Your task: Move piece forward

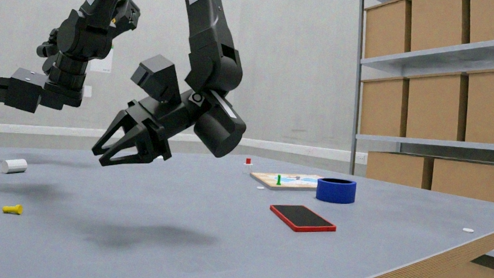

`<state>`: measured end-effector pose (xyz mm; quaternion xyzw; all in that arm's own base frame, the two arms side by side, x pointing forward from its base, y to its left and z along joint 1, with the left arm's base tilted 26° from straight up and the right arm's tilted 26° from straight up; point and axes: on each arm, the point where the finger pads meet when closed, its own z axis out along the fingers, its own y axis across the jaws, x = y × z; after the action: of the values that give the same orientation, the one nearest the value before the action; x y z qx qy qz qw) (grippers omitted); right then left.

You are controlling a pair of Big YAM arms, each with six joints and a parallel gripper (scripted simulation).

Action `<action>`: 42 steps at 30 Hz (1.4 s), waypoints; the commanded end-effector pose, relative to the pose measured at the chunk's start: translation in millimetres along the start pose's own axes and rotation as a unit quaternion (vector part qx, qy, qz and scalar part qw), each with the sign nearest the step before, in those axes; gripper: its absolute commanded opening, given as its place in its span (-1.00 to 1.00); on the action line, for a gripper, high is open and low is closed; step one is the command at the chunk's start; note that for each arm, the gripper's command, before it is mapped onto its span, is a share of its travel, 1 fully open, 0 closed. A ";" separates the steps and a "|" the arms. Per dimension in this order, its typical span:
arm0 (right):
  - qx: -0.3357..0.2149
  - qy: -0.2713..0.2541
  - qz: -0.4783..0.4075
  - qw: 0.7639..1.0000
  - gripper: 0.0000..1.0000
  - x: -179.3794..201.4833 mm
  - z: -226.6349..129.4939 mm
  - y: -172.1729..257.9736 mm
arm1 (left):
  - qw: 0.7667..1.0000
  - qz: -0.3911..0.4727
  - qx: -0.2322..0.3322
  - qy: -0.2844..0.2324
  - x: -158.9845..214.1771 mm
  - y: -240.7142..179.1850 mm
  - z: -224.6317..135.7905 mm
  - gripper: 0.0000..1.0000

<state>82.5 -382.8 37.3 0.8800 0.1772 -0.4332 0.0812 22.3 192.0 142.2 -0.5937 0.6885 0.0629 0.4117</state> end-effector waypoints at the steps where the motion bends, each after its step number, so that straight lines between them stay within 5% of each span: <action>1: -0.003 0.000 0.005 1.000 -0.41 -4.0 -2.5 2.2 | 1.000 0.005 -0.001 -0.004 -5.2 0.0 -2.4 1.00; 18: -0.003 0.000 0.005 1.000 -0.41 -4.0 -2.5 2.2 | 1.000 0.005 -0.001 -0.004 -5.2 0.0 -2.4 1.00; 21: 0.001 0.006 -0.021 1.000 0.21 -9.1 3.8 -1.5 | 1.000 -0.006 0.000 -0.004 -2.2 -1.6 1.5 1.00; 23: 0.007 0.020 -0.057 0.998 0.21 -11.6 10.9 -5.9 | 1.000 -0.019 0.000 -0.005 -2.9 -3.1 3.3 1.00; 32: 0.027 0.208 -0.219 0.953 0.21 -2.8 79.9 -64.0 | 0.999 -0.037 0.000 -0.014 -12.1 -24.9 25.5 1.00; 34: 0.027 0.208 -0.219 0.953 0.21 -2.8 79.9 -64.0 | 0.999 -0.037 0.000 -0.014 -12.1 -24.9 25.5 1.00; 42: -0.071 0.344 -0.305 0.885 0.21 9.6 112.8 -106.7 | 0.999 -0.025 -0.002 -0.020 -23.9 -49.9 50.0 1.00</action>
<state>-16.7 -316.0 -40.2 0.9080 0.3898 -0.1307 -0.0803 73.3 213.8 140.3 -0.5860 0.6910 0.0707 0.4173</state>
